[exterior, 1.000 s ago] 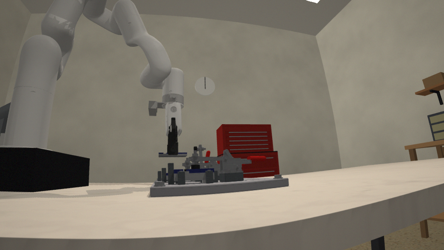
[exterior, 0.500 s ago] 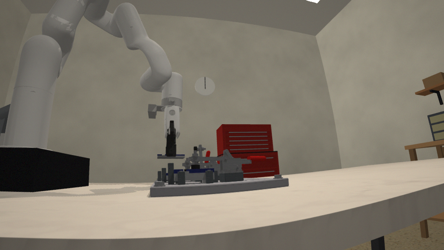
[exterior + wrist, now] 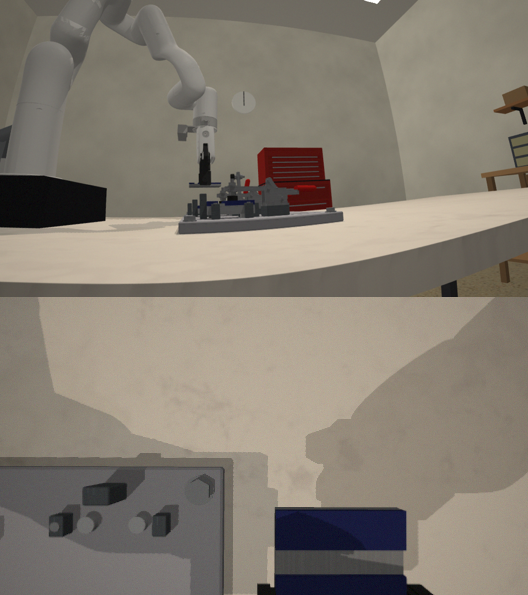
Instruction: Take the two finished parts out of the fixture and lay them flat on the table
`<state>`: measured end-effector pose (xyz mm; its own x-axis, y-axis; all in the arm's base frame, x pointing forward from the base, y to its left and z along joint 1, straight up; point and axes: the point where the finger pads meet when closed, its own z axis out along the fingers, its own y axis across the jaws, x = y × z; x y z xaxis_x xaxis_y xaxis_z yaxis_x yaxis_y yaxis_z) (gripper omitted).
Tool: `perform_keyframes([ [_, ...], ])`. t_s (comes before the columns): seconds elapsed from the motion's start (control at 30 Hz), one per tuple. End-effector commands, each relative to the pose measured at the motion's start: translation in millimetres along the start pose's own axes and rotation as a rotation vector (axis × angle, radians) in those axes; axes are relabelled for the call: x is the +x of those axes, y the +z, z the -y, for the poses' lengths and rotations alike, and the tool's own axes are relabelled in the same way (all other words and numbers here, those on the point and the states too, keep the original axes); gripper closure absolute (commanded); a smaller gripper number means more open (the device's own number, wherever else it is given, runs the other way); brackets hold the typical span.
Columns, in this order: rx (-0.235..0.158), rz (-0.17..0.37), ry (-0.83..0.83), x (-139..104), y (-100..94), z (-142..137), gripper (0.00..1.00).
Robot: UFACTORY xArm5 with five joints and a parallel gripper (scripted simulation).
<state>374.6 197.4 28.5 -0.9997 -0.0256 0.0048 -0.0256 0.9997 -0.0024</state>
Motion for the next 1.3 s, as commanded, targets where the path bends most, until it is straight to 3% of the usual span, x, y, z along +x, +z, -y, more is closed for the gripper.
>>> perform_keyframes([
  [0.0,0.000,0.001,0.000,-0.3,-0.4,-1.6,1.00],
  [0.97,0.000,0.001,0.000,-0.3,2.7,-1.9,1.00],
  [1.27,0.000,0.001,0.000,-0.3,15.9,-1.9,1.00],
])
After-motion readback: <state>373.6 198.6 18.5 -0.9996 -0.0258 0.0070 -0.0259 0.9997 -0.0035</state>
